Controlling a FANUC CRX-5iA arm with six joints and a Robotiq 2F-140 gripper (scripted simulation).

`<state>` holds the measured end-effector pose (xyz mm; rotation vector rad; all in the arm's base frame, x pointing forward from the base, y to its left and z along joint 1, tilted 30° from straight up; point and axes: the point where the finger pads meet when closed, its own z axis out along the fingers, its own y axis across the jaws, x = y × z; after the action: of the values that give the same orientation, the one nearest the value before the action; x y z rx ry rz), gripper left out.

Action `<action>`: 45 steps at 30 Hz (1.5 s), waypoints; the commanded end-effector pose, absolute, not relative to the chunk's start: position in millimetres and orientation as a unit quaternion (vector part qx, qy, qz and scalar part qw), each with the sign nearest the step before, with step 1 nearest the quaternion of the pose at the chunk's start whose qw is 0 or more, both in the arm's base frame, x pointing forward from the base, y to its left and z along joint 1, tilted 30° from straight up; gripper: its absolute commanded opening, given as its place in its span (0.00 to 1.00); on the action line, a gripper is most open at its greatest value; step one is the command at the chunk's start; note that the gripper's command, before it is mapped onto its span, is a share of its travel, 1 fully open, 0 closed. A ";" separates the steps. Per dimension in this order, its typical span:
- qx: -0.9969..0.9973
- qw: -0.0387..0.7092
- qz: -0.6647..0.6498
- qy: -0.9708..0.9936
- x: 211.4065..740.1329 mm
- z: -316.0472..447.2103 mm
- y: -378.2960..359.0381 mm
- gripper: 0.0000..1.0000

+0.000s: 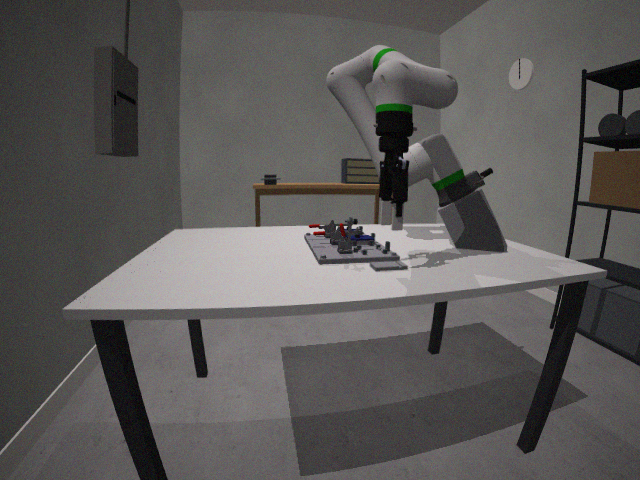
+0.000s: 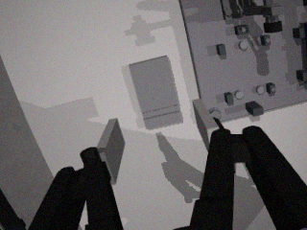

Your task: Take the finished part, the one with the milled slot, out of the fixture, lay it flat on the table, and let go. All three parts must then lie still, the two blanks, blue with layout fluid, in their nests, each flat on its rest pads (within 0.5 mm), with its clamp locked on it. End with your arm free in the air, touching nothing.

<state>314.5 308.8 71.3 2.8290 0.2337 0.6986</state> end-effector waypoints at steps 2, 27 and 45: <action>0.962 0.109 0.238 0.080 314.5 71.5 309.0 0.47; 0.962 0.109 0.238 0.080 301.4 95.3 313.7 0.47; 0.962 0.109 0.238 0.080 280.1 134.0 321.4 0.47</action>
<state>282.1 320.6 130.4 2.8291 0.2337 0.6986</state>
